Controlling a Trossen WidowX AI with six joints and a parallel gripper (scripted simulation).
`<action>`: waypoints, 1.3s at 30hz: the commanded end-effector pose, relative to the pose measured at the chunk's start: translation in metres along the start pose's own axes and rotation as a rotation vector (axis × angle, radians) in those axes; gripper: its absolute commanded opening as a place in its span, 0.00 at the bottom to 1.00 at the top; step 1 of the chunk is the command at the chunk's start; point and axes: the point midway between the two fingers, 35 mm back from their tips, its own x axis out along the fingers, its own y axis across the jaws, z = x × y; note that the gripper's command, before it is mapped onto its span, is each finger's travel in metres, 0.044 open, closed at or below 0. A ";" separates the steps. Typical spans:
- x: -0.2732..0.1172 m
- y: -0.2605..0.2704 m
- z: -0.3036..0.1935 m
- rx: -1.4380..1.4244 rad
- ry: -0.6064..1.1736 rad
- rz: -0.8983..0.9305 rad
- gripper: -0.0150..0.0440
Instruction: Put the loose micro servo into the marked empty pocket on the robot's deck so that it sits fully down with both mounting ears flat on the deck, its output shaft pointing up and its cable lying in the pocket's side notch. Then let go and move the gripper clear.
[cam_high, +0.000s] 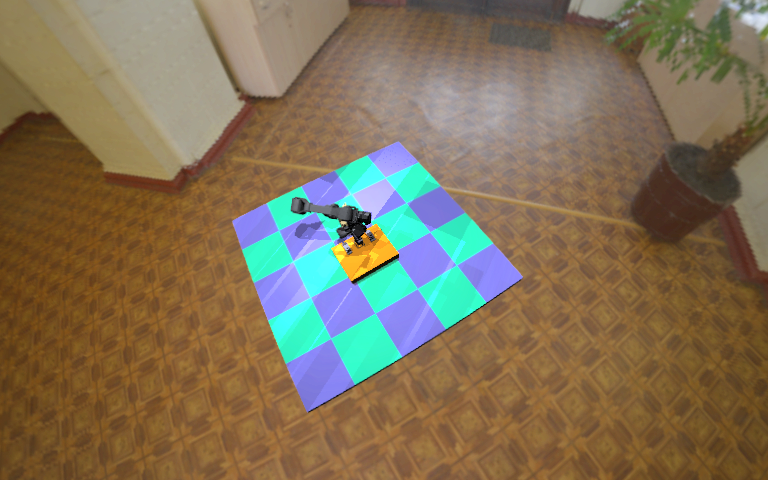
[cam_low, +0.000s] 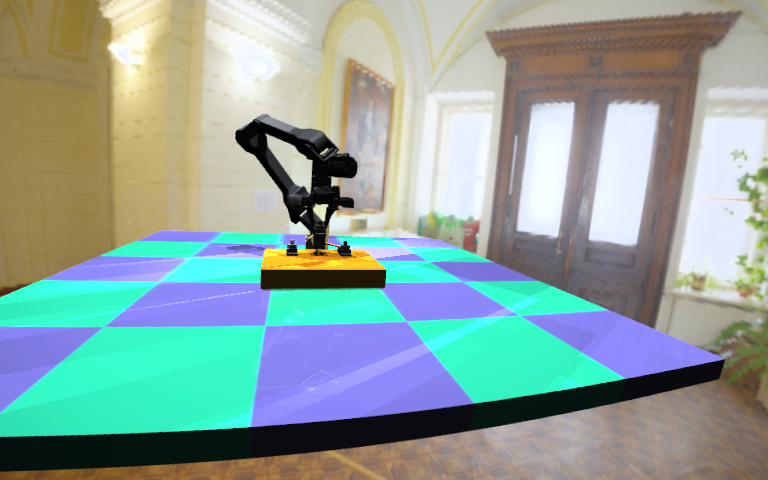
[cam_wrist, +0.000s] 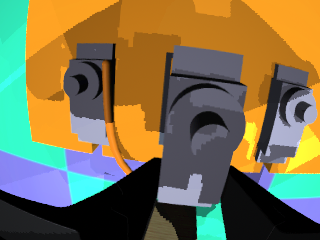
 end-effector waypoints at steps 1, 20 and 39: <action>0.006 0.000 0.000 -0.003 -0.007 0.001 0.25; 0.012 0.000 0.000 -0.003 -0.007 0.001 0.25; 0.028 0.000 0.001 -0.002 -0.007 0.001 0.25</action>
